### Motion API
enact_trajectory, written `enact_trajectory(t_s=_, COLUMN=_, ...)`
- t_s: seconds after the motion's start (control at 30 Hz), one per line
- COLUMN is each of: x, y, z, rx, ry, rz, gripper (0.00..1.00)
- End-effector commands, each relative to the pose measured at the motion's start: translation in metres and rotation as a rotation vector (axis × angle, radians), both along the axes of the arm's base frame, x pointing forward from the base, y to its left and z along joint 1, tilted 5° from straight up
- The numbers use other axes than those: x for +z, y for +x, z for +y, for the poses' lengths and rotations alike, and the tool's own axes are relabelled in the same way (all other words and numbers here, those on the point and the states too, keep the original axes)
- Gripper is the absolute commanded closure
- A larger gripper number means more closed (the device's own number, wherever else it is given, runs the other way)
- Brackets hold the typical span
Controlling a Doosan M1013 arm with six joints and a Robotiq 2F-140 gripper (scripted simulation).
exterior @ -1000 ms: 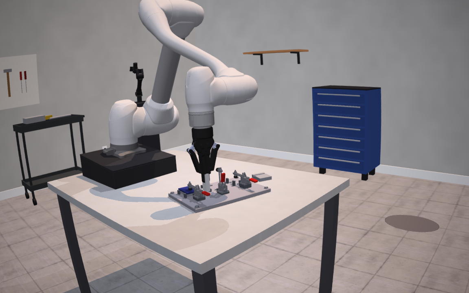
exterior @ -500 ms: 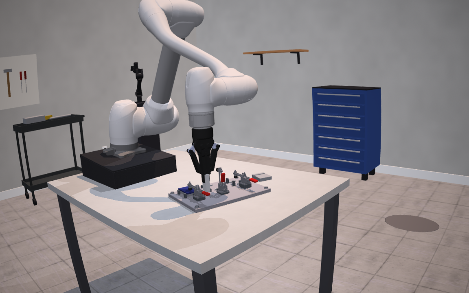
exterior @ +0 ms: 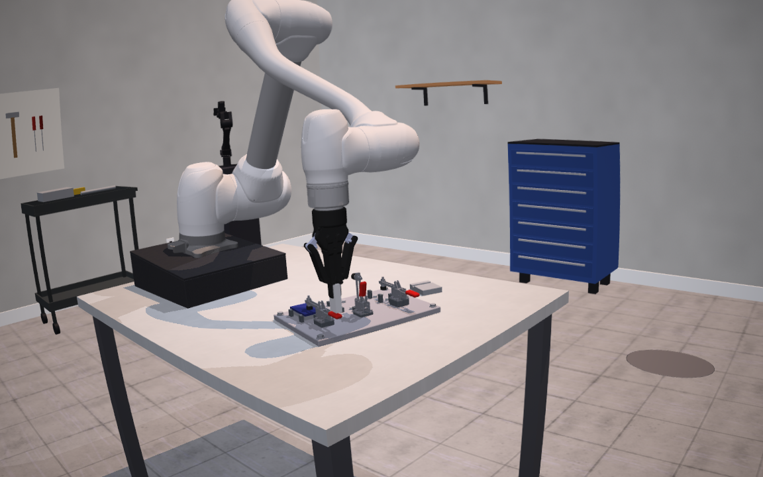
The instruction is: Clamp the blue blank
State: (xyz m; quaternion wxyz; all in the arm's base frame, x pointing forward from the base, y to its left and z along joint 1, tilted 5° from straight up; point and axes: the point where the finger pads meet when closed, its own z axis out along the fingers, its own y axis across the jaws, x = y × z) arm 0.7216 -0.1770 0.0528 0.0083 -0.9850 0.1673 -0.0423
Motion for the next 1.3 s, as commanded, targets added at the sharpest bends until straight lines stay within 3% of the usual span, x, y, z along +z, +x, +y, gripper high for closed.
enact_trajectory(t_s=0.0, x=-0.0007, y=0.0001, z=0.0, rx=0.0, ry=0.0, rz=0.0, gripper=1.0)
enact_trajectory(t_s=1.27, x=-0.0054, y=0.0005, z=0.0, rx=0.0, ry=0.0, rz=0.0, gripper=1.0)
